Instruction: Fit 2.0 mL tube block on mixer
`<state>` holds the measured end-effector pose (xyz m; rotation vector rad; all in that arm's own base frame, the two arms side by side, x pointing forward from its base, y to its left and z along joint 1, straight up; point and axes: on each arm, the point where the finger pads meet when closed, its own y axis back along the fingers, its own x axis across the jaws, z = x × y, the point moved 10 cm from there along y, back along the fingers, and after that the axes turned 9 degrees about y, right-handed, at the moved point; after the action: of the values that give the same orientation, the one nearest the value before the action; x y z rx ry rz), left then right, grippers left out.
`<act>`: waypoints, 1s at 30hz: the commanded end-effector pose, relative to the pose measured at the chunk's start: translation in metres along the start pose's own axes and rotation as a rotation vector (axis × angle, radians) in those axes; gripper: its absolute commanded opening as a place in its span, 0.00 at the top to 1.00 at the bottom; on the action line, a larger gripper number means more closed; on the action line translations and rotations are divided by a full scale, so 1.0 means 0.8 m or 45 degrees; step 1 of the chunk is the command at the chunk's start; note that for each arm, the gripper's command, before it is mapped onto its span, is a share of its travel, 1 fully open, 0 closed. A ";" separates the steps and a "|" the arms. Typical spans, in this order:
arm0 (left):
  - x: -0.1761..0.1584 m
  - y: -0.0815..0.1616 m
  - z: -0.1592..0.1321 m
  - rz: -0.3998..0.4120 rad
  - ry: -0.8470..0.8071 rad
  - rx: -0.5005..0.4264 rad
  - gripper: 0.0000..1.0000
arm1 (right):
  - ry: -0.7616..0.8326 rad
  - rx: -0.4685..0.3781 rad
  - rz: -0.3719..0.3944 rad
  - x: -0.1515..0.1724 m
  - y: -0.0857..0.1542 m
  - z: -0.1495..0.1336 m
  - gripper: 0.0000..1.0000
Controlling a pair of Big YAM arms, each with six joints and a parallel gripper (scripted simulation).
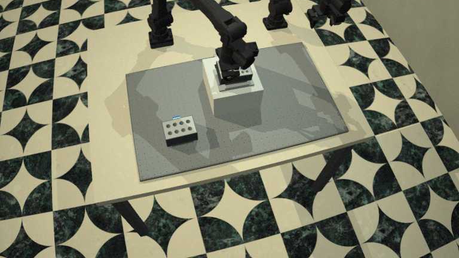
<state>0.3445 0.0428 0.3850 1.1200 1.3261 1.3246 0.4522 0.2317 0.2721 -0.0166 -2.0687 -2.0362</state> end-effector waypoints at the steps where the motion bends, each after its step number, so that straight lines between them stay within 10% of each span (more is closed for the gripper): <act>1: -0.003 -0.006 0.000 0.000 -0.019 0.011 0.00 | 0.010 -0.058 -0.150 -0.012 0.058 0.003 1.00; 30: -0.004 0.024 0.011 -0.004 -0.019 -0.066 0.00 | 0.012 -0.058 -0.161 0.009 0.066 -0.001 1.00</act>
<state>0.3441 0.0428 0.3835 1.1227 1.3291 1.3226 0.4520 0.2316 0.2625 -0.0231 -2.0682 -2.0307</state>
